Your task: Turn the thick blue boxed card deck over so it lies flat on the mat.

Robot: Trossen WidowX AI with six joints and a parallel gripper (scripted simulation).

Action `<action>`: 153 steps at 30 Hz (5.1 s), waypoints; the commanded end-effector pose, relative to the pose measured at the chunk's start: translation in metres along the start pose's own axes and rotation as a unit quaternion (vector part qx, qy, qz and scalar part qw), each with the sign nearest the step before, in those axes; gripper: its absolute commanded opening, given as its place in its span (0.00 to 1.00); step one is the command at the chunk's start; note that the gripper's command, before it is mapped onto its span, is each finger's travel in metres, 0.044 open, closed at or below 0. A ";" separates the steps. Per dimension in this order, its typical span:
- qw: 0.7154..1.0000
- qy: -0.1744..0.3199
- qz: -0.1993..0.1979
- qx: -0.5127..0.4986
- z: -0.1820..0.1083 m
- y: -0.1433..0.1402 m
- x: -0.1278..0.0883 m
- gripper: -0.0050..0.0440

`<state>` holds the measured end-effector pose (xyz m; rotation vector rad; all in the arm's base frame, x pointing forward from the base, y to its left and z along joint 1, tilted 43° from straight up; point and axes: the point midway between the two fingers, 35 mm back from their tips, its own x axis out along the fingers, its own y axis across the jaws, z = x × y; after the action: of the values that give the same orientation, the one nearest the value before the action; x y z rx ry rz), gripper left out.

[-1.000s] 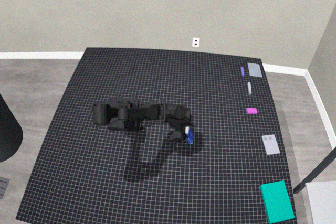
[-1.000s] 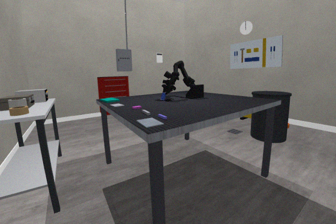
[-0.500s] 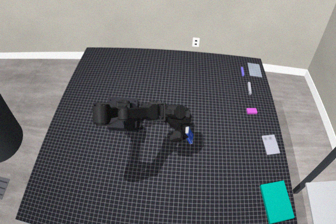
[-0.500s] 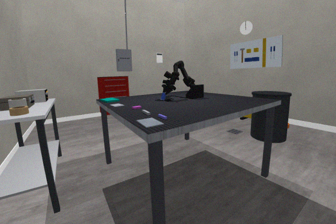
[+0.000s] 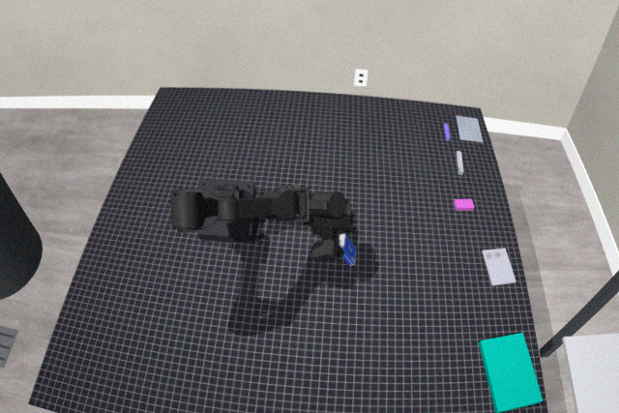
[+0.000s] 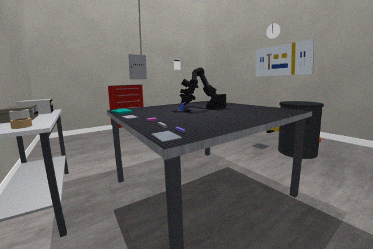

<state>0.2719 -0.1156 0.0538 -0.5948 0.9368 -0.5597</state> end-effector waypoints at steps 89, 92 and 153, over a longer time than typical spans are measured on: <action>0.992 0.130 -0.002 0.002 -0.019 -0.001 0.005 0.63; 0.992 0.130 -0.002 0.002 -0.019 -0.001 0.005 0.63; 0.956 0.293 -0.001 0.002 -0.043 -0.001 0.026 0.63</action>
<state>0.2451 -0.1428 0.0186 -0.4356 1.4982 -0.7576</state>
